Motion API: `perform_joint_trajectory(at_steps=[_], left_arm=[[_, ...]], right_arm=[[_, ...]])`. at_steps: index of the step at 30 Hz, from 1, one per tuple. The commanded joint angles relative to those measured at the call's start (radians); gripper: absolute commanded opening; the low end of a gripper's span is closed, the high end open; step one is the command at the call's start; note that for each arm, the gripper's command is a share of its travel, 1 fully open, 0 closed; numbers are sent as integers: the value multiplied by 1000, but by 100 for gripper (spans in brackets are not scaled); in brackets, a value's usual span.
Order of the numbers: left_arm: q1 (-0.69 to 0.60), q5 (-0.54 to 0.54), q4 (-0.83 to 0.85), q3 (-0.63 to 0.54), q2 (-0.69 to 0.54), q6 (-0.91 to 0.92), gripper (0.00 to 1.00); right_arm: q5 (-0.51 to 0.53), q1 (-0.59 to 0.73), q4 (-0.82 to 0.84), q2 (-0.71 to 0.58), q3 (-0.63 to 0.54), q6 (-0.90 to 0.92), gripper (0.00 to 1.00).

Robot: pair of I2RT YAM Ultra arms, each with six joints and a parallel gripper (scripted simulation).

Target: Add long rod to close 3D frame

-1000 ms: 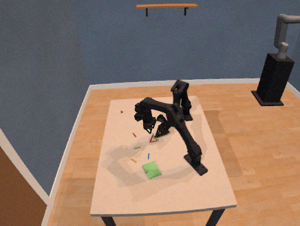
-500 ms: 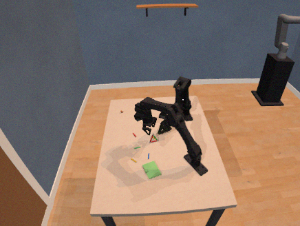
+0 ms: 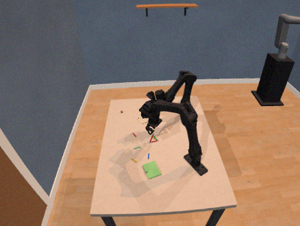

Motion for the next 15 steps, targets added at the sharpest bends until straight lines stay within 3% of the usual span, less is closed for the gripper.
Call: perform_joint_trajectory(at_steps=[1,8,15], left_arm=[[-2,-19,203,-95,-90,51,100],[-19,-13,466,-401,-293,129,100],[-16,-1,636,-595,-419,180,100]], right_arm=[[-41,-34,-197,-61,65,-103,13],[-55,-148,-425,-262,228,-251,13],[-84,-244,-599,-378,364,-325,13]])
